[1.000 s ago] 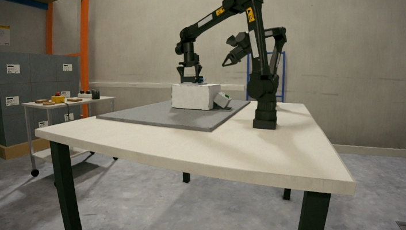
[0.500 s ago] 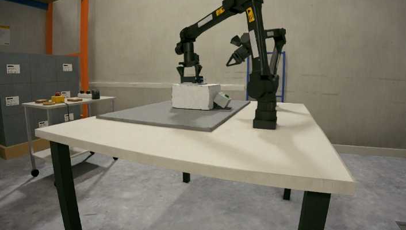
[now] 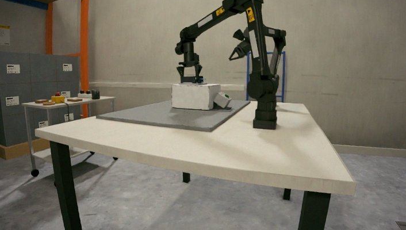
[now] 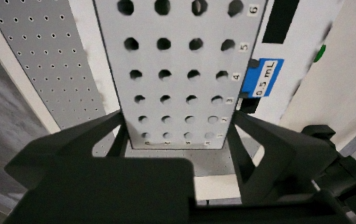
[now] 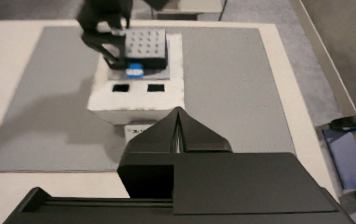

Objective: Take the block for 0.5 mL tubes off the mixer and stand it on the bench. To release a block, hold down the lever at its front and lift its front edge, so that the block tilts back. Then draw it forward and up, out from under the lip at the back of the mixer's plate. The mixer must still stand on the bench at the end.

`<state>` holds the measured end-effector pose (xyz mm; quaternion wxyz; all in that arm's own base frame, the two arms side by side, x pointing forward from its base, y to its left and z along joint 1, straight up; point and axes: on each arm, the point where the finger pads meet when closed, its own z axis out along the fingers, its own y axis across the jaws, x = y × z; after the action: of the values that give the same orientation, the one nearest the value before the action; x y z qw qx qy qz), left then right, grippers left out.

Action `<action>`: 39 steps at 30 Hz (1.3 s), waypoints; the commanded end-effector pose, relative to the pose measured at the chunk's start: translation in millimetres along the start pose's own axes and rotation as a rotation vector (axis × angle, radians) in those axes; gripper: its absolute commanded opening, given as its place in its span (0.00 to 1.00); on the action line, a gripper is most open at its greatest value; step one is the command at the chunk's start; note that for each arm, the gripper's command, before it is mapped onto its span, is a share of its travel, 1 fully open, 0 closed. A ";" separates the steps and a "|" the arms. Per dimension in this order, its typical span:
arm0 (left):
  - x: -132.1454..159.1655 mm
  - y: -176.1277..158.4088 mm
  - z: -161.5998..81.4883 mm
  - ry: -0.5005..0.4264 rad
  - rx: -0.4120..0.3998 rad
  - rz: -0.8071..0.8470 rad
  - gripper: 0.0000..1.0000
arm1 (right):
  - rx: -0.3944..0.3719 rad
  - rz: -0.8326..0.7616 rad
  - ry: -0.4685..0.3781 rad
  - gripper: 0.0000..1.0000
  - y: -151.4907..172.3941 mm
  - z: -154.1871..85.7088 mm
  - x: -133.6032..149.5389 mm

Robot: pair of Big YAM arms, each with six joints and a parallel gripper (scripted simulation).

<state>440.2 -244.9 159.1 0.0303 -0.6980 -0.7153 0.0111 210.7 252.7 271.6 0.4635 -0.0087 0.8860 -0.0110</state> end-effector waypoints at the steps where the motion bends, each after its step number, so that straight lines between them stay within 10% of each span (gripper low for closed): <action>1: -5.5 3.5 -23.9 -0.011 -0.023 0.004 0.00 | -0.039 0.052 -0.013 0.00 14.4 -21.9 -27.9; 39: -6.4 1.7 -24.2 -0.012 -0.023 0.004 0.00 | -0.025 0.042 0.650 0.00 -164.2 11.5 -40.7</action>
<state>440.2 -244.9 159.1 0.0303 -0.6981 -0.7153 0.0110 232.5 98.4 281.8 0.1648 0.0332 0.9857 0.0139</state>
